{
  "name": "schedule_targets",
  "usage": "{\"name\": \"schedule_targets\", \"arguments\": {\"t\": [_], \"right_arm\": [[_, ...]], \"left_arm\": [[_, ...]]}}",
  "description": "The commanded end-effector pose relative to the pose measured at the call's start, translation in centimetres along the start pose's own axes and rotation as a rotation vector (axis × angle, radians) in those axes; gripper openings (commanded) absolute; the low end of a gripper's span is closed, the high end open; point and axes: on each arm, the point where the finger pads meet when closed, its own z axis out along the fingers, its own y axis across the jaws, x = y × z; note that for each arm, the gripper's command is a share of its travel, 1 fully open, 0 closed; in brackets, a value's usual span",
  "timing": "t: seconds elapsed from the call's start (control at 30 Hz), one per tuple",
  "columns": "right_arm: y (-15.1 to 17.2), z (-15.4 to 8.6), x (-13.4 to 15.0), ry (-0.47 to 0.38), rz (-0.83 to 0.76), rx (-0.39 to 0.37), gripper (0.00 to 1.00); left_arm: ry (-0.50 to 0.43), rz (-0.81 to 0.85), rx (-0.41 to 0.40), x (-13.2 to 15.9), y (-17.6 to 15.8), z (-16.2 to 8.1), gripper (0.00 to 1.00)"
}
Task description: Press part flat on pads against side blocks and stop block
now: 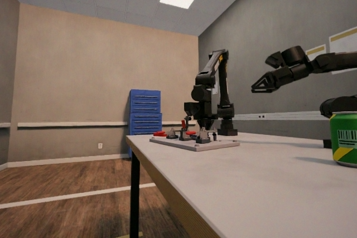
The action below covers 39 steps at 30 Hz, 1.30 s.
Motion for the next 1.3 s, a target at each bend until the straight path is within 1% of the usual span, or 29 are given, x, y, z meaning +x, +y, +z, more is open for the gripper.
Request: {"name": "schedule_targets", "arguments": {"t": [0.0, 0.1, 0.3, 0.33, 0.37, 0.43, 0.57, 0.6, 0.63, 0.67, 0.7, 0.77, 0.8, 0.87, 0.93, 0.97, 1.03, 1.1, 1.17, 1.27], "right_arm": [[1.1, -3.0, -2.2, -0.055, 0.011, -0.029, 0.00], [1.2, -4.0, -2.4, -0.072, 0.012, -0.038, 0.00], [1.4, -6.0, -2.1, -0.072, 0.005, -0.039, 0.00], [0.9, -3.9, -1.3, -0.037, 0.005, -0.020, 0.00], [0.5, -2.4, -0.9, -0.010, 0.004, -0.006, 0.00], [0.2, -1.4, -0.5, 0.006, 0.005, 0.003, 0.00], [0.1, -1.1, -0.3, 0.011, 0.005, 0.006, 0.00], [0.1, -1.3, -0.3, 0.008, 0.005, 0.004, 0.00], [0.1, -1.9, -0.4, -0.006, 0.005, -0.003, 0.00], [0.1, -1.8, -0.4, -0.004, 0.005, -0.002, 0.00], [-0.3, -2.8, -0.9, -0.029, 0.033, -0.016, 0.12], [-1.0, -3.4, -1.4, -0.049, 0.068, -0.037, 0.35], [-1.8, -2.9, -0.8, -0.040, 0.060, -0.038, 0.46], [-2.1, -3.2, -1.0, -0.073, 0.006, -0.059, 0.69], [-2.5, -3.6, -1.2, -0.140, -0.063, -0.086, 0.91], [-2.7, -3.8, -1.3, -0.182, -0.099, -0.099, 1.00], [-3.3, -4.4, -1.3, -0.276, -0.163, -0.116, 1.00], [-3.3, -4.4, -1.3, -0.276, -0.163, -0.116, 1.00], [-3.7, -4.9, -1.2, -0.369, -0.234, -0.126, 1.00], [-4.1, -5.5, -0.9, -0.466, -0.294, -0.131, 1.00]], "left_arm": [[-0.048, -0.007, -0.001, -3.2, 0.0, -0.6, 1.00], [-0.048, -0.007, -0.001, -3.2, 0.0, -0.6, 1.00], [-0.048, -0.007, -0.001, -3.2, 0.0, -0.6, 1.00], [-0.048, -0.007, -0.001, -3.2, 0.0, -0.6, 1.00], [-0.048, -0.007, -0.001, -3.2, 0.0, -0.6, 1.00], [-0.048, -0.007, -0.001, -3.2, 0.0, -0.6, 1.00], [-0.048, -0.007, -0.001, -3.2, 0.0, -0.6, 1.00], [-0.048, -0.007, -0.001, -3.2, 0.0, -0.6, 1.00], [-0.048, -0.007, -0.001, -3.2, 0.0, -0.6, 1.00], [-0.048, -0.007, -0.001, -3.2, 0.0, -0.6, 1.00], [-0.048, -0.007, -0.001, -3.2, 0.0, -0.6, 1.00], [-0.048, -0.007, -0.001, -3.2, 0.0, -0.6, 1.00], [-0.048, -0.007, -0.001, -3.2, 0.0, -0.6, 1.00], [-0.048, -0.007, -0.001, -3.2, 0.0, -0.6, 1.00], [-0.048, -0.007, -0.001, -3.2, 0.0, -0.6, 1.00], [-0.048, -0.007, -0.001, -3.2, 0.0, -0.6, 1.00], [-0.048, -0.007, -0.001, -3.2, 0.0, -0.6, 1.00], [-0.048, -0.007, -0.001, -3.2, 0.0, -0.6, 1.00], [-0.048, -0.007, -0.001, -3.2, 0.0, -0.6, 1.00], [-0.048, -0.007, -0.001, -3.2, 0.0, -0.6, 1.00]]}}
